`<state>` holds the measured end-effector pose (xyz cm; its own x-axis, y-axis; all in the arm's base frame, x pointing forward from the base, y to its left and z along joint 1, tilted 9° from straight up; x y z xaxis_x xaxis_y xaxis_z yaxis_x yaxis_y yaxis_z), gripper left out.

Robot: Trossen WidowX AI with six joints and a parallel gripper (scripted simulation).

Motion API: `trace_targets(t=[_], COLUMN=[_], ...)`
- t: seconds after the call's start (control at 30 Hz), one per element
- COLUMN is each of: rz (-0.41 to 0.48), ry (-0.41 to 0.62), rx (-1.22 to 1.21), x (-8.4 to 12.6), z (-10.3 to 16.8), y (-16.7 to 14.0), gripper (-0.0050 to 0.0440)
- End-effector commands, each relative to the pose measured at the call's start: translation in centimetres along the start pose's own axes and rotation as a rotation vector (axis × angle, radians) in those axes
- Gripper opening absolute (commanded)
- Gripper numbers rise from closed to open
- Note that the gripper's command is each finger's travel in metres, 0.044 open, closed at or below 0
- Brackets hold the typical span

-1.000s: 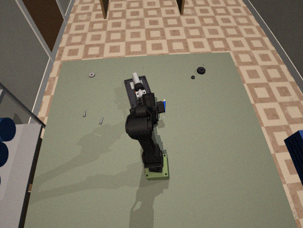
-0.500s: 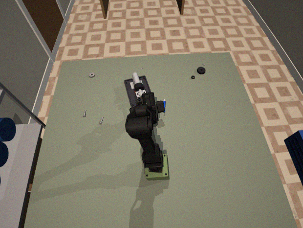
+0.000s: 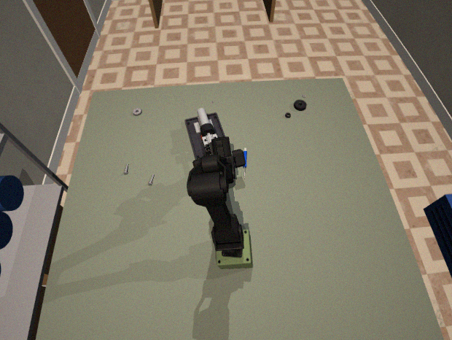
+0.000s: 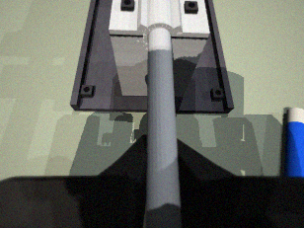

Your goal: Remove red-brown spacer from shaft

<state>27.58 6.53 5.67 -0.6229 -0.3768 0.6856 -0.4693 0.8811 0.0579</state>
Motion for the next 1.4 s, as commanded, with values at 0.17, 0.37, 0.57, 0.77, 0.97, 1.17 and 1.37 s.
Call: trace_targets(t=[0.17,0.37,0.57,0.77,0.97,1.17,1.37], rz=[0.008,0.008,0.008,0.008,0.008,0.008,0.008], ry=[-0.037,-0.037,-0.037,-0.037,-0.037,-0.037,-0.038], rx=[0.004,0.004,0.004,0.004,0.004,0.004,0.004], x=[-0.19,-0.3,-0.38,-0.5,-0.6,-0.7,-0.81], z=[-1.52,-1.65,-1.73,-1.86,-1.96,-2.07,-2.2], y=[-0.27,-0.28,-0.29,-0.3,-0.31,-0.32,-0.34], gripper=[-0.005,-0.005,-0.005,-0.005,-0.005,-0.005,-0.005])
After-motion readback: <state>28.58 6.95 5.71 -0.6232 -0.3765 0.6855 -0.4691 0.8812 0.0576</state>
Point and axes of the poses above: the point midway between the two fingers, 35 mm back from their tips, its own x axis back along the fingers, its own y axis across the jaws, z = x × y, the point moved 7 cm from there along x, back along the fingers, and after that the axes turned 7 degrees about x, right-handed, at the moved point
